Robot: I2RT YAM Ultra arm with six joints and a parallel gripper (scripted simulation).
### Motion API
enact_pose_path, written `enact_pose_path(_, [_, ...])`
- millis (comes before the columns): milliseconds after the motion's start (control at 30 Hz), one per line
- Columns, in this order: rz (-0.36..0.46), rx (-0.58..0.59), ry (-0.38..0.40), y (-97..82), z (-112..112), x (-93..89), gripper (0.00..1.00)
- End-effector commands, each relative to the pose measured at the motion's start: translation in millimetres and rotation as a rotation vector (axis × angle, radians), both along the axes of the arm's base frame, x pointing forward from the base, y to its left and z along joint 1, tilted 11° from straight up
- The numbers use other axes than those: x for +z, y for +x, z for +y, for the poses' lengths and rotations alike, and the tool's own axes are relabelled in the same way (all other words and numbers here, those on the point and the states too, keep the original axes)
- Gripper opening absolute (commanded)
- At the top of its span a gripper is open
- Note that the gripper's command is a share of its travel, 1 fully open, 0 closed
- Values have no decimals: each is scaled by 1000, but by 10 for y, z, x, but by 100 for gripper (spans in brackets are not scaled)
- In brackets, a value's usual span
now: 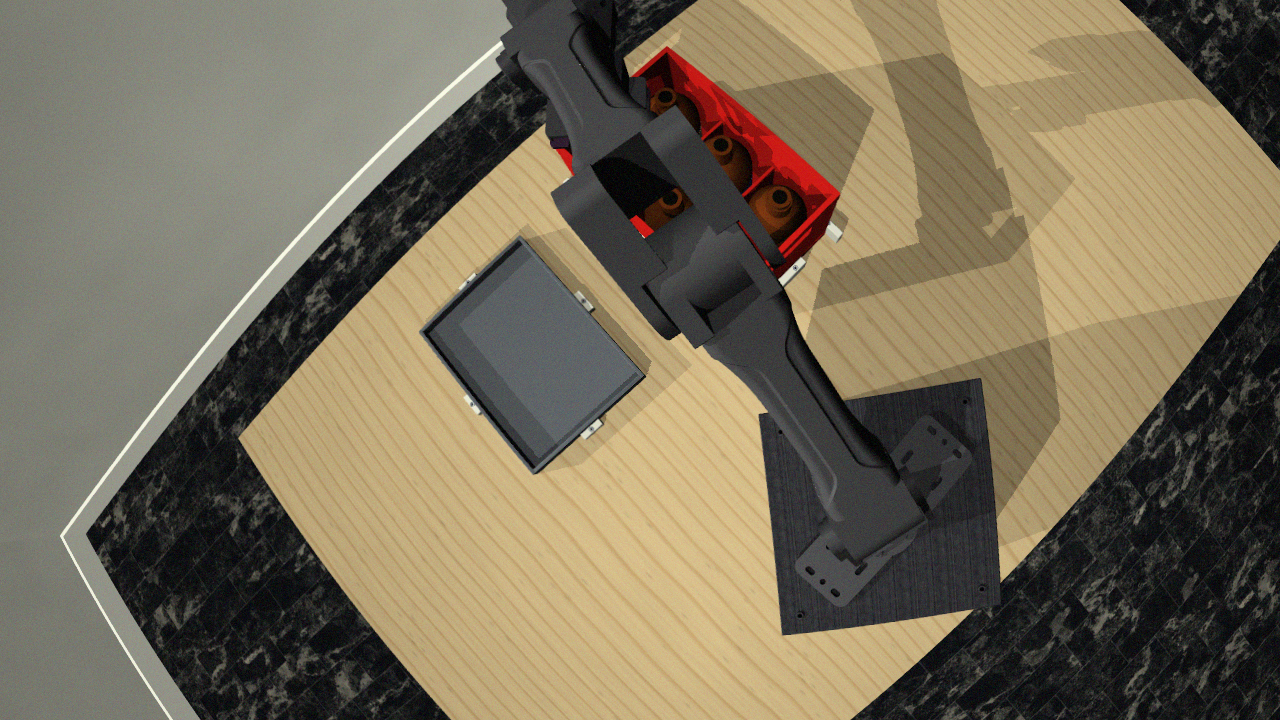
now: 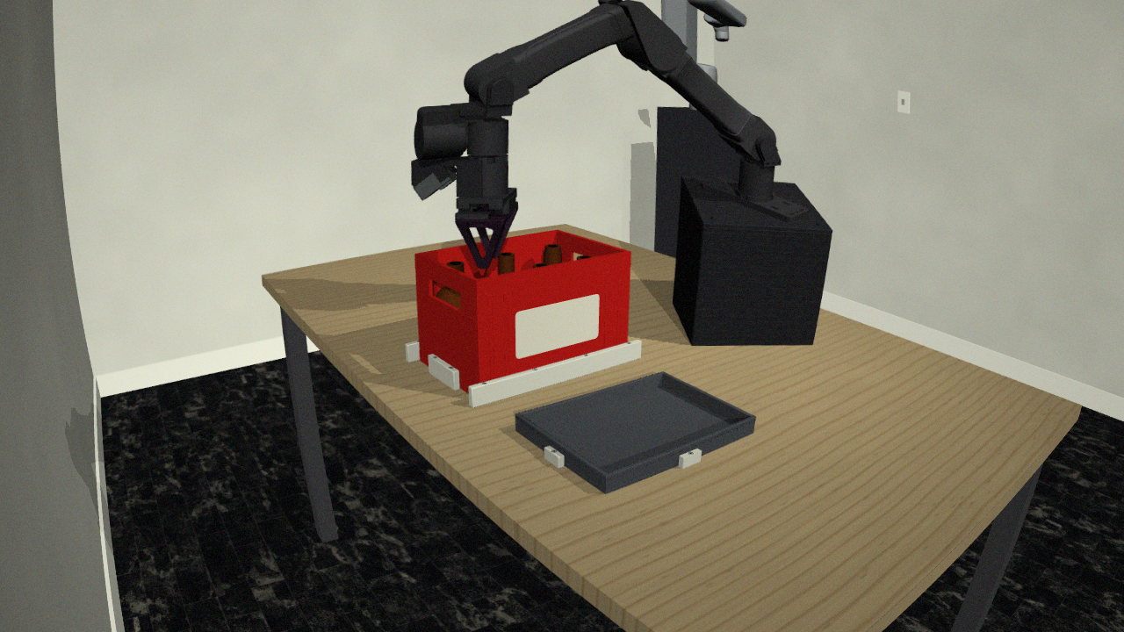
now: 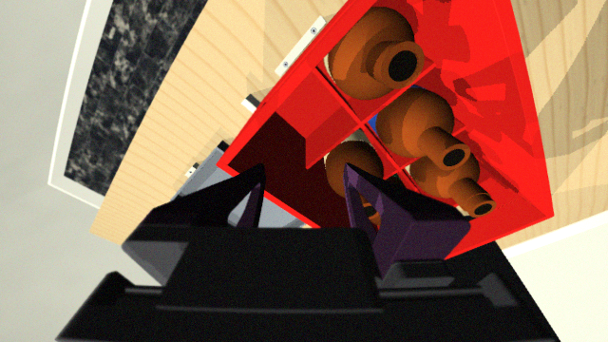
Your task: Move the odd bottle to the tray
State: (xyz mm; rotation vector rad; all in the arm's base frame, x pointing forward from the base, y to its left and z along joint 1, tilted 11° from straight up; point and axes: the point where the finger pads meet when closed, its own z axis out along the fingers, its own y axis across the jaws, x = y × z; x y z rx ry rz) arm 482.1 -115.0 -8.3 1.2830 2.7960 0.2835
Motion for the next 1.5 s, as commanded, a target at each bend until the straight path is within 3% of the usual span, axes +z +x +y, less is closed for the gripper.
enact_pose_path(0, [-4, -6, -13, -7, -16, 16, 61])
enact_pose_path(1467, [-6, -9, -14, -19, -53, 19, 61])
